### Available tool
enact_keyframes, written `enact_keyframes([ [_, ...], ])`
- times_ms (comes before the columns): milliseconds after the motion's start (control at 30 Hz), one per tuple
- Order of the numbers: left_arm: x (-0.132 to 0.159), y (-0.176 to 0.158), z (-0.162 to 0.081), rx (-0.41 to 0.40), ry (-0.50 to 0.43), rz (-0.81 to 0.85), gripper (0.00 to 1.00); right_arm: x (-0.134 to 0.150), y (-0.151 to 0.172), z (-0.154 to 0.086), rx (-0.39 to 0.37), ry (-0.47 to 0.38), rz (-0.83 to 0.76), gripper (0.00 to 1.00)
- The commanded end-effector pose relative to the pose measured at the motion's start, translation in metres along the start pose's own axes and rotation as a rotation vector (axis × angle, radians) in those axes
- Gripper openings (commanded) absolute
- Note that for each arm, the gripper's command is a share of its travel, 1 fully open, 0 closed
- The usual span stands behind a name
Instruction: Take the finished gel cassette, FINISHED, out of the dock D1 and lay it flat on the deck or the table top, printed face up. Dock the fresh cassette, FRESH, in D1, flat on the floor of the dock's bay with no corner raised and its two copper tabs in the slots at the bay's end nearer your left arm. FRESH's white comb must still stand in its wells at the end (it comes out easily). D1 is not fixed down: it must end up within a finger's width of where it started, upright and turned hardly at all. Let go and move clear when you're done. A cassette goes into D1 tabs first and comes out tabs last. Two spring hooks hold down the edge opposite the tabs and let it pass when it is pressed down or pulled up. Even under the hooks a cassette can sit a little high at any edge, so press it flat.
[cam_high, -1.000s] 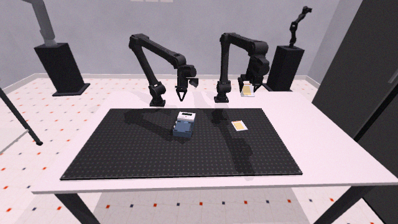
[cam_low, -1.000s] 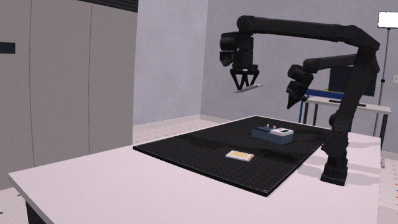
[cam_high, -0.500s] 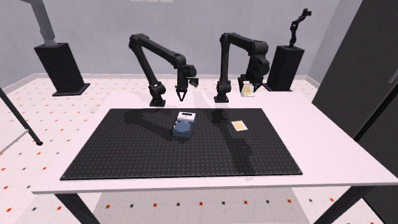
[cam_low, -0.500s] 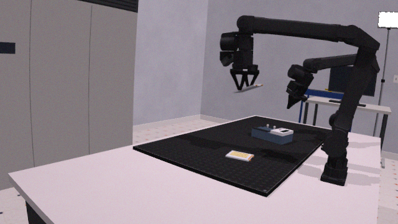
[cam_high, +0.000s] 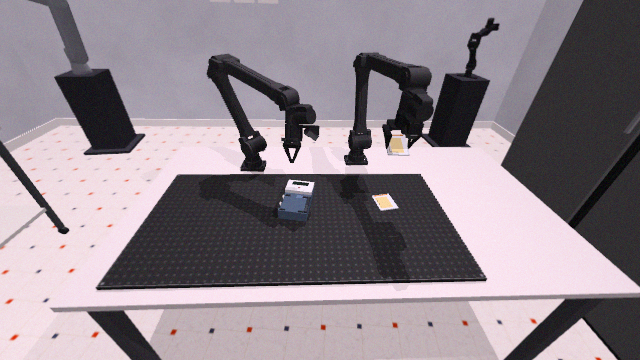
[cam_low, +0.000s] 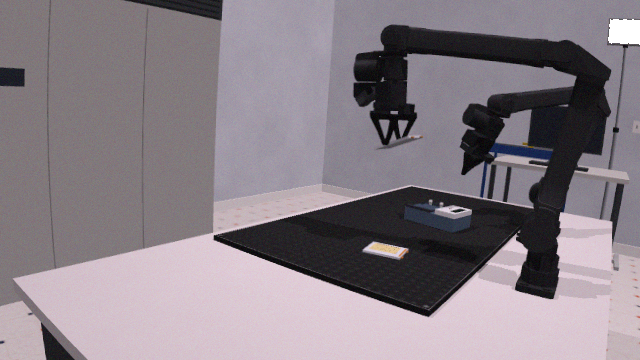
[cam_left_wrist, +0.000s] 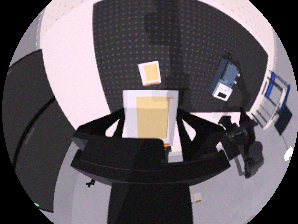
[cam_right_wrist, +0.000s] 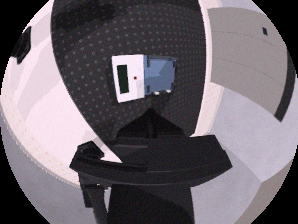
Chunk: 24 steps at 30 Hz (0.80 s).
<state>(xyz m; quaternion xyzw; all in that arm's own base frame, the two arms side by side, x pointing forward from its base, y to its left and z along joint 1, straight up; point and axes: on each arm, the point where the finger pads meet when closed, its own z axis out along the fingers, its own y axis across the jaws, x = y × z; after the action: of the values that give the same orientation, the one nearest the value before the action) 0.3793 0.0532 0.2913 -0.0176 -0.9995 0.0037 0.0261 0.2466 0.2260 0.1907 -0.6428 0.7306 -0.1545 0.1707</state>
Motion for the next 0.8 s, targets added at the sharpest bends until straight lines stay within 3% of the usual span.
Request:
enact_keyframes([
  [0,-0.007,0.003,-0.031,-0.007,-0.060,0.002,0.00,0.000,0.002,0.006,-0.001,0.006,0.010,0.00],
  [367,-0.007,0.003,-0.031,-0.007,-0.060,0.002,0.00,0.000,0.002,0.006,-0.001,0.006,0.010,0.00],
  [433,-0.007,0.003,-0.031,-0.007,-0.060,0.002,0.00,0.003,0.005,0.012,-0.026,0.065,0.015,0.00],
  [767,-0.007,0.003,-0.031,-0.007,-0.060,0.002,0.00,0.010,0.015,0.031,-0.026,0.065,0.015,0.00],
])
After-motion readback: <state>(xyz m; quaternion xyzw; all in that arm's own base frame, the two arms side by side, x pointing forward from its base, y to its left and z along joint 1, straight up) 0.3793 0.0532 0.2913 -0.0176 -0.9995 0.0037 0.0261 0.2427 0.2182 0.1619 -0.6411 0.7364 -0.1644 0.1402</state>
